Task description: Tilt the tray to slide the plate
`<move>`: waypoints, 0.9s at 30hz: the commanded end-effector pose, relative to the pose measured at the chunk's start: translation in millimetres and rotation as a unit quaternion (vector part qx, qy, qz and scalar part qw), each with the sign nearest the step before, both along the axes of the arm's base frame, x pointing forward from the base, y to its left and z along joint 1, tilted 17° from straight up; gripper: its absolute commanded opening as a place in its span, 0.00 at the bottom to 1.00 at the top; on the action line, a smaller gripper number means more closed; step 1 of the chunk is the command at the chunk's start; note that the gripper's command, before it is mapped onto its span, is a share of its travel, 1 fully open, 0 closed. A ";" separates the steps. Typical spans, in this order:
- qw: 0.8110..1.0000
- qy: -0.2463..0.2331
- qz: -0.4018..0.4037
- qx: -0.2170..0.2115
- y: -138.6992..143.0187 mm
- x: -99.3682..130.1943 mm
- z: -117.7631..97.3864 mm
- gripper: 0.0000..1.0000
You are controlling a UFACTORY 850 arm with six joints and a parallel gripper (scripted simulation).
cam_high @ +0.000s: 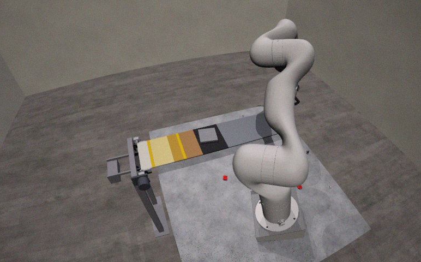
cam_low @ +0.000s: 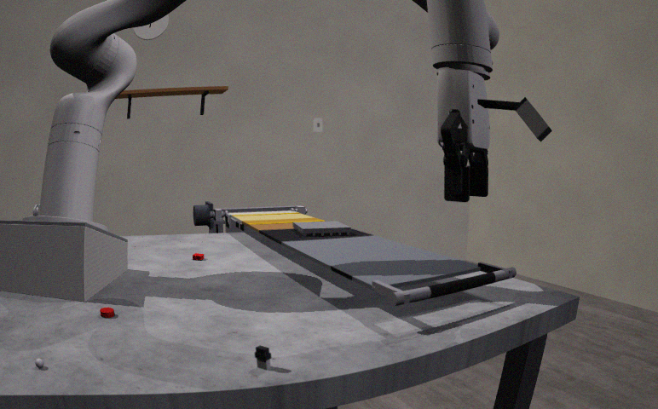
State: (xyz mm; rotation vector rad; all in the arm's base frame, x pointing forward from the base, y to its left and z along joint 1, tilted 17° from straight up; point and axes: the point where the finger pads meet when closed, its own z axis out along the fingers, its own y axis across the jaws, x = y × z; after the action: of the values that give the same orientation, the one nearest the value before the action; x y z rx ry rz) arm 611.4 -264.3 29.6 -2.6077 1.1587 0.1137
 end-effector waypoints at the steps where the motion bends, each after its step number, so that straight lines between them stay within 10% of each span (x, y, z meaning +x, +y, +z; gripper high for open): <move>1: 0.998 0.019 -0.058 0.000 -0.2 1.0 -0.7 1.00; 27: 0.942 0.098 -0.319 0.011 2.4 1.7 -9.4 1.00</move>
State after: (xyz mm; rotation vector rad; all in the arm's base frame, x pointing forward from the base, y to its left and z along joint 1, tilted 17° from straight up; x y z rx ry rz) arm 612.1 -261.5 20.1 -2.1636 1.9041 0.2333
